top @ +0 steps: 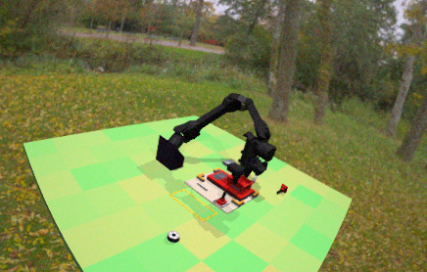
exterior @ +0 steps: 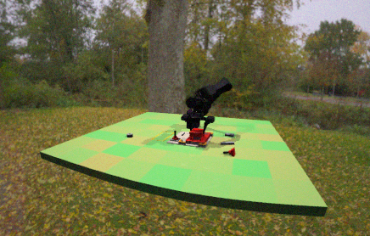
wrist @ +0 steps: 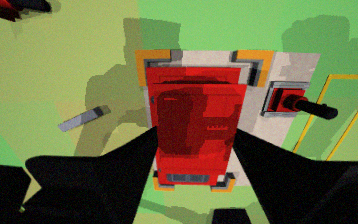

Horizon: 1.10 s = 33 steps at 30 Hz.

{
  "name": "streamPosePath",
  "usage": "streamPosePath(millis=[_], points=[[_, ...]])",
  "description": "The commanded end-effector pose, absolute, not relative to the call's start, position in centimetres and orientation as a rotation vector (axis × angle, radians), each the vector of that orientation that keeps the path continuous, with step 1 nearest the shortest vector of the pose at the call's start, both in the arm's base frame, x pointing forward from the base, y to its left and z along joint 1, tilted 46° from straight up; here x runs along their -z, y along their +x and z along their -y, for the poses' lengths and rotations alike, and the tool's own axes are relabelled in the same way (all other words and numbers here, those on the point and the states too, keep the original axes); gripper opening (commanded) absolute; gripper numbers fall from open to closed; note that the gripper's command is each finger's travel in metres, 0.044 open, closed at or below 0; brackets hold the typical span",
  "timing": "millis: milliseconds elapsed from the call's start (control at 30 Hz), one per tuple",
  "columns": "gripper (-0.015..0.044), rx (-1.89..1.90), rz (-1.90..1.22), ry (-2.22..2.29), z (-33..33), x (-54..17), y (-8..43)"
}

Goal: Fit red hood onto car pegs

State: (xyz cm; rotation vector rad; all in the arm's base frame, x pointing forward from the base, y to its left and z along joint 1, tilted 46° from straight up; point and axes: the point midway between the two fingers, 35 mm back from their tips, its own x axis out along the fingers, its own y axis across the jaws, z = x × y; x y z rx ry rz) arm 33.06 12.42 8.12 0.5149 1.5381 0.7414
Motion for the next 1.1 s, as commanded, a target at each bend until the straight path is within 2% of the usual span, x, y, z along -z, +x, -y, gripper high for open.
streamPosePath(millis=[0, 1067], points=[[0.0000, -0.742, -1.540, 0.520, -12.64, -8.01, 33.01], [0.0000, -0.743, -1.540, 0.520, -13.54, -7.09, 32.91]])
